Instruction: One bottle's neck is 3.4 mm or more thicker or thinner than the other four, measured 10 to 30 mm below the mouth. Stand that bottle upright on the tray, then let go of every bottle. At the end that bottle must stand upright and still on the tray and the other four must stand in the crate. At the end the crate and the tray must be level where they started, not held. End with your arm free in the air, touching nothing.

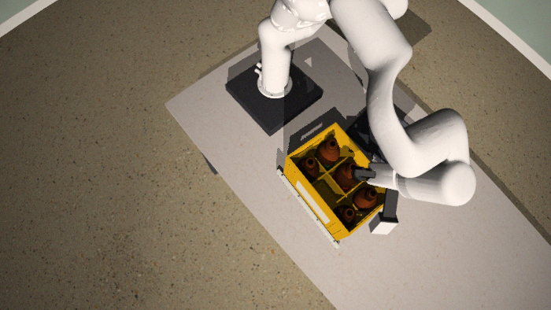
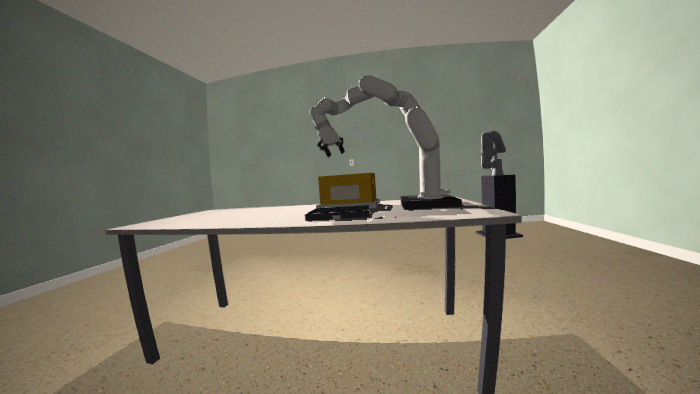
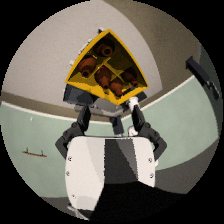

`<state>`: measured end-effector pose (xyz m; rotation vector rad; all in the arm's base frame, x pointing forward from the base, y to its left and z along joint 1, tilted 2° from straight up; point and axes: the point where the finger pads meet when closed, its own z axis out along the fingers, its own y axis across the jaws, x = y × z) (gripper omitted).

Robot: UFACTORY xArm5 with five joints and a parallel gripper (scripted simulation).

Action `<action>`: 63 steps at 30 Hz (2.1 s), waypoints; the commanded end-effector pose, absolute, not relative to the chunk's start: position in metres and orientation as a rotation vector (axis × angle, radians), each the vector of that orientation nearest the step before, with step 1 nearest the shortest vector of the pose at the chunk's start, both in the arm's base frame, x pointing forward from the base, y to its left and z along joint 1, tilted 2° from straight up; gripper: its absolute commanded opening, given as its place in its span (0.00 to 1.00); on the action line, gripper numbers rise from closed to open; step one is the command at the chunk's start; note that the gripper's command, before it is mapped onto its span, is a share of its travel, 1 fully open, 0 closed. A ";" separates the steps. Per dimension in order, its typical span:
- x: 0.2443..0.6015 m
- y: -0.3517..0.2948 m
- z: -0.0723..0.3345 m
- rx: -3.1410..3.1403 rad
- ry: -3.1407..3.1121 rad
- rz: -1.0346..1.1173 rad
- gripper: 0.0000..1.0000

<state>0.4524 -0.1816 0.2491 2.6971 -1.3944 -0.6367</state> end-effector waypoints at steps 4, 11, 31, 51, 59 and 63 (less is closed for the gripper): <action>0.439 -0.200 0.235 2.740 -1.443 -0.425 1.00; 0.419 -0.212 0.219 2.756 -1.476 -0.262 1.00; 0.386 -0.222 0.195 2.756 -1.509 -0.043 0.00; 0.386 -0.222 0.195 2.756 -1.509 -0.043 0.00; 0.386 -0.222 0.195 2.756 -1.509 -0.043 0.00; 0.386 -0.222 0.195 2.756 -1.509 -0.043 0.00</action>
